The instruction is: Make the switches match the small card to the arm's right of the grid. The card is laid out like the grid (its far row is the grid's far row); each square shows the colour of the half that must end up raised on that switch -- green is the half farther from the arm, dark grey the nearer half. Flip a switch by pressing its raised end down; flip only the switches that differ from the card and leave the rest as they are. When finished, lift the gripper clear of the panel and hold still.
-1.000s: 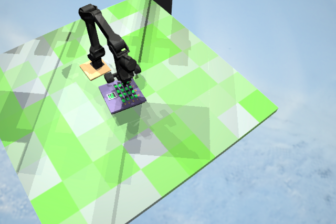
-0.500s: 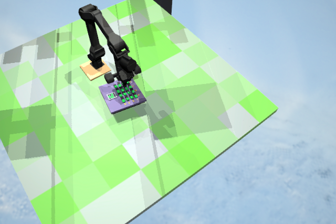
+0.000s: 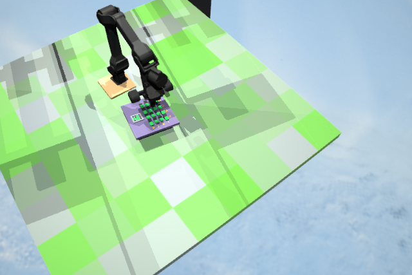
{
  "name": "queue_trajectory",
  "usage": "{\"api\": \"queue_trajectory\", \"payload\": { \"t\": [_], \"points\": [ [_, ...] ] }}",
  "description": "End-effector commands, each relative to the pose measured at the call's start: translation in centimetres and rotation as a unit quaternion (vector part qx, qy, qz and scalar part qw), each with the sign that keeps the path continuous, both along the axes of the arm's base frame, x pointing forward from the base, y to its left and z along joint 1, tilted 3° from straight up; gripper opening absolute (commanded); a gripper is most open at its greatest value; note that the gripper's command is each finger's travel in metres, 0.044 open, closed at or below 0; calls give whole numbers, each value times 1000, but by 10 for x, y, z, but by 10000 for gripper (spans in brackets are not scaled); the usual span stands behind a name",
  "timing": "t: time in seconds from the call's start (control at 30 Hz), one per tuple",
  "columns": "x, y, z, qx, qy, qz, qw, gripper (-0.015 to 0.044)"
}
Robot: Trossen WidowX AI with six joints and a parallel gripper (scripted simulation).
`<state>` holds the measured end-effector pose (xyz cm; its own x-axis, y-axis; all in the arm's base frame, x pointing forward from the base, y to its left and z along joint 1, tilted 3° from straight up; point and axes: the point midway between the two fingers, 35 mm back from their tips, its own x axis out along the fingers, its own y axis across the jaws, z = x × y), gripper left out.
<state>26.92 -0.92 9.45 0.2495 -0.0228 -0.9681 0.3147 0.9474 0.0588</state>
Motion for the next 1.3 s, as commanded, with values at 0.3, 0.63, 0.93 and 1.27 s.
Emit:
{"api": "queue_trajectory", "payload": {
  "t": [0.3, 0.63, 0.93, 1.27],
  "points": [
    [-14, -1, 63, 2, 13, 2, 1000, 0],
    [-26, -43, 53, -1, 10, 2, 1000, 0],
    [-20, -44, 21, -4, 1, 1, 1000, 0],
    [-17, -44, 8, -4, 1, 1, 1000, 0]
  ]
}}
